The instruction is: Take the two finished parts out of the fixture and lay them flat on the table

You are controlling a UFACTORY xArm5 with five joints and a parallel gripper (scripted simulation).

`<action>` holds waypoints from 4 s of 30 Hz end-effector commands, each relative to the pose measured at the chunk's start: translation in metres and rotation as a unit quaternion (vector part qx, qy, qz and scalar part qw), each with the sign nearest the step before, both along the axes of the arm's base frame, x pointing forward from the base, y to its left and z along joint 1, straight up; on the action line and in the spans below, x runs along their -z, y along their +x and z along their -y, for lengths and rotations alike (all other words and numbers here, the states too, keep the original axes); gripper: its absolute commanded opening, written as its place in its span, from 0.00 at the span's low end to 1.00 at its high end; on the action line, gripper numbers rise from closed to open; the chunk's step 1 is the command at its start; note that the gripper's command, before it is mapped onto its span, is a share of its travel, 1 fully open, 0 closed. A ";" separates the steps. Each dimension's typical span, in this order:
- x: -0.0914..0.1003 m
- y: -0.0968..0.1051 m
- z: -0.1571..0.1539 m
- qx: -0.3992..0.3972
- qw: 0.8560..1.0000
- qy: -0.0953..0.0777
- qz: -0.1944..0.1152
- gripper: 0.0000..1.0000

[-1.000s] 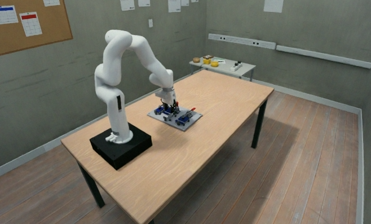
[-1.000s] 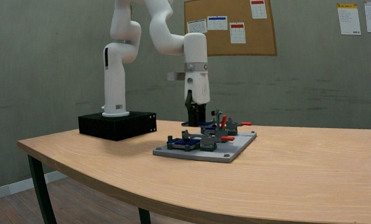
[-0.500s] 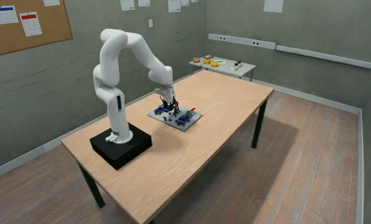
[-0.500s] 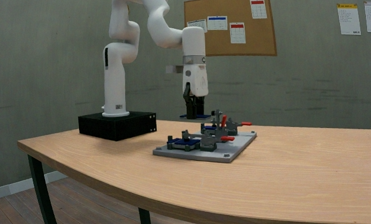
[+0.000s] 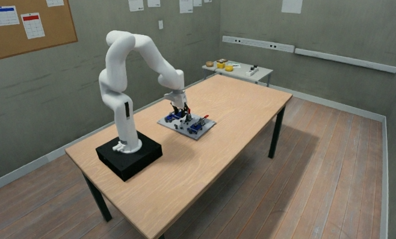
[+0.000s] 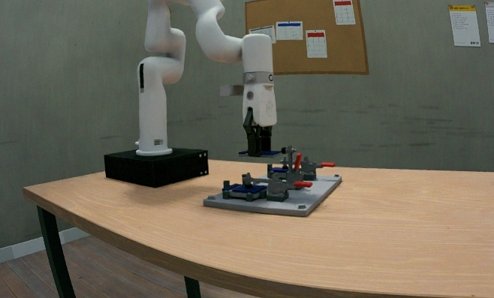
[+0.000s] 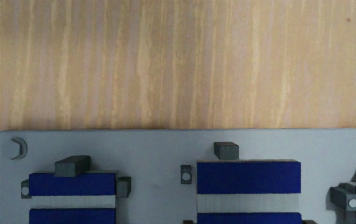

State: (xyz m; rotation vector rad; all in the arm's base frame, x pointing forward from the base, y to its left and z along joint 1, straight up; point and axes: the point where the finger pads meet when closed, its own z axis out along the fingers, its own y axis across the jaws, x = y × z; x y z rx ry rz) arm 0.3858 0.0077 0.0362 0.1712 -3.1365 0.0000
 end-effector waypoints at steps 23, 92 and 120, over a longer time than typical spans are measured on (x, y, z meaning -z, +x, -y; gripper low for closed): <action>-0.001 0.001 -0.002 0.000 1.000 0.000 0.002 0.00; 0.000 -0.021 -0.208 0.000 1.000 0.000 0.001 0.00; 0.000 -0.023 -0.229 0.000 1.000 0.000 0.001 0.00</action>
